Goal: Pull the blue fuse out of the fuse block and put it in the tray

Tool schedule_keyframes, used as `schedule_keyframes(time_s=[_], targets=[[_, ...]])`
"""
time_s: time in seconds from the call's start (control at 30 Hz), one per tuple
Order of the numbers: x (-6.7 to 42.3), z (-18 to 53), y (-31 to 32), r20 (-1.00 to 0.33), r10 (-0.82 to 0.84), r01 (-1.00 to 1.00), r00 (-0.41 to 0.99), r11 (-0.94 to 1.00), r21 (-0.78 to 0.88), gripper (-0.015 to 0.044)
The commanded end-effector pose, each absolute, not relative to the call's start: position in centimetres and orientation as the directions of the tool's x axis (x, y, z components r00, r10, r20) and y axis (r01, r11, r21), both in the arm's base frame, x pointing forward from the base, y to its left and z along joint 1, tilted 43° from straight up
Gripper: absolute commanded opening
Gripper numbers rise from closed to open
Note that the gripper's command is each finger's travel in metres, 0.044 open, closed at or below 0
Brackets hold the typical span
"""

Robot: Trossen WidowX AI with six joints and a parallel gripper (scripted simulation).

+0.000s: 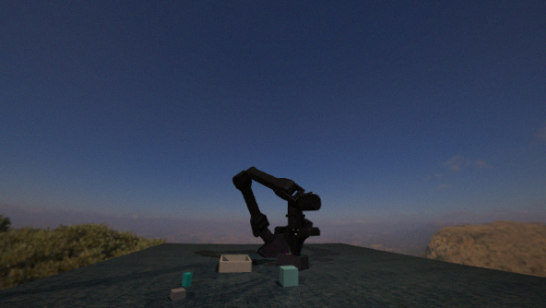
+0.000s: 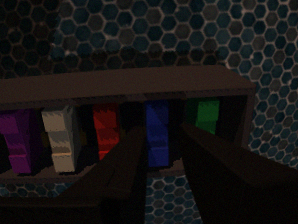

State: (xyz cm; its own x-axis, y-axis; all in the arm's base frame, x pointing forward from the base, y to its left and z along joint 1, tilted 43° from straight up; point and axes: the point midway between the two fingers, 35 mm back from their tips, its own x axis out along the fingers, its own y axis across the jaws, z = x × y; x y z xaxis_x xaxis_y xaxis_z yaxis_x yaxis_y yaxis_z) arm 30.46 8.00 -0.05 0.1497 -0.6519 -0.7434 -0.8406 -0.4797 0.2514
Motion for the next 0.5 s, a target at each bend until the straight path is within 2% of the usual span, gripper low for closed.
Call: schedule_keyframes(time_s=[0.0,0.17,0.47], targets=[[30.32,-0.26,7.78,-0.741,-0.655,-0.837,0.148,-0.482,0.258,0.0074],[30.32,-0.26,7.78,-0.741,-0.655,-0.837,0.148,-0.482,0.258,0.0074],[30.39,-0.18,7.87,-0.743,-0.653,-0.840,0.148,-0.480,0.254,0.0014]])
